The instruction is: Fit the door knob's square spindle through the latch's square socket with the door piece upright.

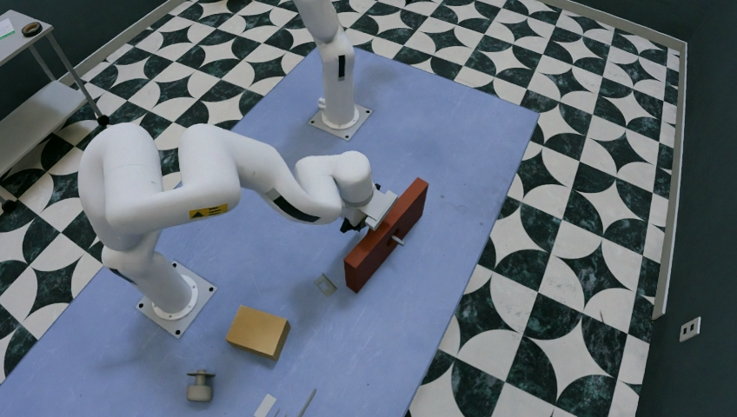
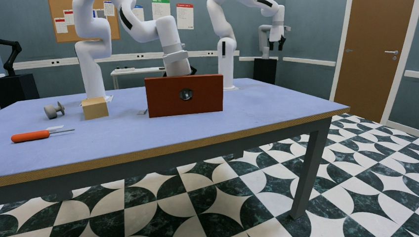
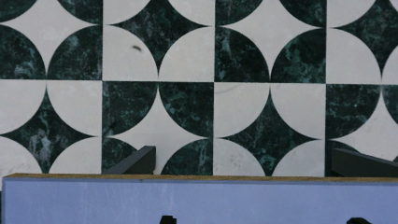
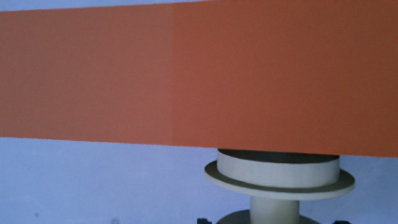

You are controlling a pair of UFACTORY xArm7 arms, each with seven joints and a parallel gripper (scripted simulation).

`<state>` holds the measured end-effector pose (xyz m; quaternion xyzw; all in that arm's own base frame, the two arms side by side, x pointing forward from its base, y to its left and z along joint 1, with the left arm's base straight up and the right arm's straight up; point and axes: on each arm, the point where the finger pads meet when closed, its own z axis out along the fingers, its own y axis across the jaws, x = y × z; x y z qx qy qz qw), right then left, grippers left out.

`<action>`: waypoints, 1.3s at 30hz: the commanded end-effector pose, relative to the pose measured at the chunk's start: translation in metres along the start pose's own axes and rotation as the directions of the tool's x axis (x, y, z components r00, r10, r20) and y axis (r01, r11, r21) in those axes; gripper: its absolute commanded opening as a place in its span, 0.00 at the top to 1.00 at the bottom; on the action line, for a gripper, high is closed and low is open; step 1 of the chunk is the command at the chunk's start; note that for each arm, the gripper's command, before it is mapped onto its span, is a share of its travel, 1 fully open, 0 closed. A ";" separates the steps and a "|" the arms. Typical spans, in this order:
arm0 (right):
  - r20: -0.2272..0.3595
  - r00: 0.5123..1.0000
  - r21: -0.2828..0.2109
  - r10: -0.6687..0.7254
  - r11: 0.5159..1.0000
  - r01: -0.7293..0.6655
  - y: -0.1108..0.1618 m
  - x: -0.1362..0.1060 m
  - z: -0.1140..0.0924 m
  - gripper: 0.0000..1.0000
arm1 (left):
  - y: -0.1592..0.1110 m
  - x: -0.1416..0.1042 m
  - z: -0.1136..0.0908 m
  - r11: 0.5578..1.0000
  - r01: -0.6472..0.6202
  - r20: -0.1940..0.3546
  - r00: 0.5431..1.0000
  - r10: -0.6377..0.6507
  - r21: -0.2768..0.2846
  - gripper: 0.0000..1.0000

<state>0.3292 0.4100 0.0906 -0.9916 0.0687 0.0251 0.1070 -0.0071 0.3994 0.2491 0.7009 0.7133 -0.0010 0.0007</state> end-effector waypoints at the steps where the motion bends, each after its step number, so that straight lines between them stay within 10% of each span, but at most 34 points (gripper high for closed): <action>1: -0.002 1.000 0.002 -0.001 1.000 0.001 -0.001 0.001 -0.001 0.39 | 0.000 0.001 -0.001 1.000 0.000 -0.002 1.000 0.000 0.000 0.00; 39: -0.002 1.000 0.002 -0.001 1.000 0.001 -0.001 0.009 -0.002 0.39 | 0.000 0.001 -0.001 1.000 0.000 -0.002 1.000 0.000 0.000 0.00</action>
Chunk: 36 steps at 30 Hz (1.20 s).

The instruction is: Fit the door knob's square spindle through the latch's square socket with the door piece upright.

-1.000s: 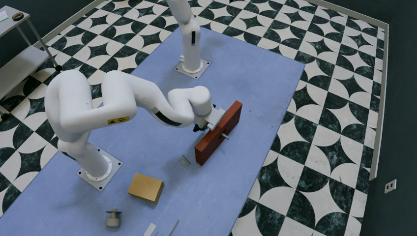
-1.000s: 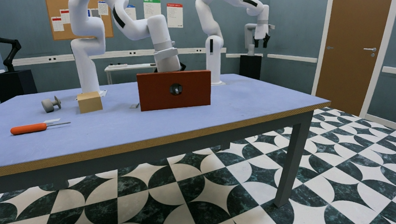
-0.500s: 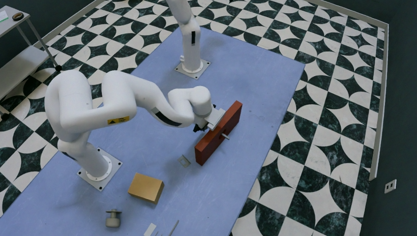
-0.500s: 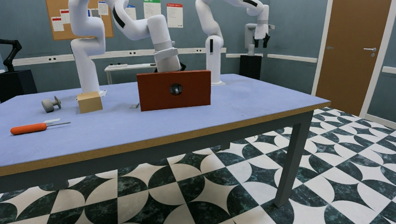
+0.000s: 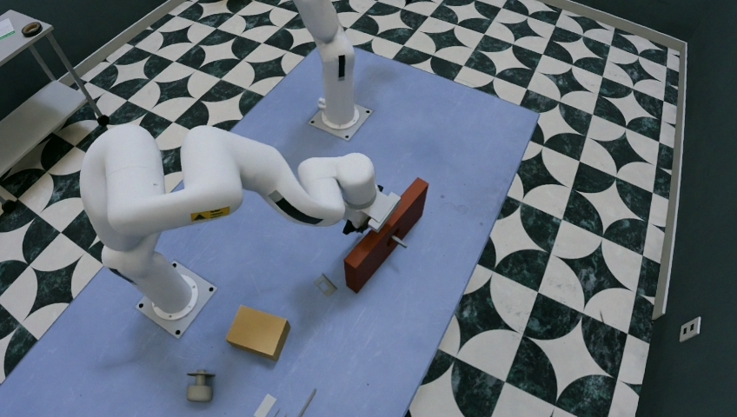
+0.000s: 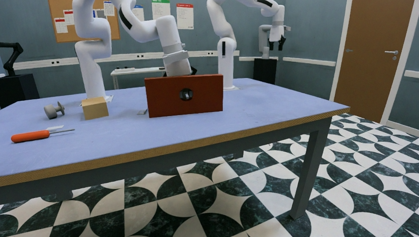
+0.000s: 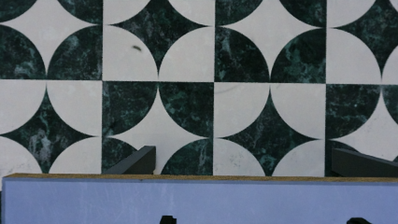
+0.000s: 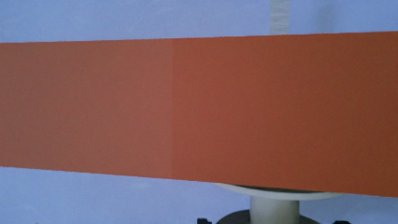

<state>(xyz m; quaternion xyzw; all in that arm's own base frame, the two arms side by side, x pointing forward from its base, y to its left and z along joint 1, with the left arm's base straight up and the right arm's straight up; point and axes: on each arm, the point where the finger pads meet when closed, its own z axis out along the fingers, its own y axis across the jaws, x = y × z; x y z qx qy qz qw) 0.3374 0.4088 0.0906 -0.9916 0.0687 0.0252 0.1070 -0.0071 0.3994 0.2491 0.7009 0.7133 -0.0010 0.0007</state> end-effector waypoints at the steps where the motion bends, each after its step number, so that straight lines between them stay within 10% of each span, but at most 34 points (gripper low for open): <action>1: -0.002 1.000 0.002 -0.001 1.000 0.001 -0.001 0.001 -0.001 0.39 | 0.000 0.001 -0.001 1.000 0.000 -0.002 1.000 0.000 0.000 0.00; 36: -0.002 1.000 0.002 -0.001 1.000 0.001 -0.001 0.006 -0.002 0.39 | 0.000 0.001 -0.001 1.000 0.000 -0.002 1.000 0.000 0.000 0.00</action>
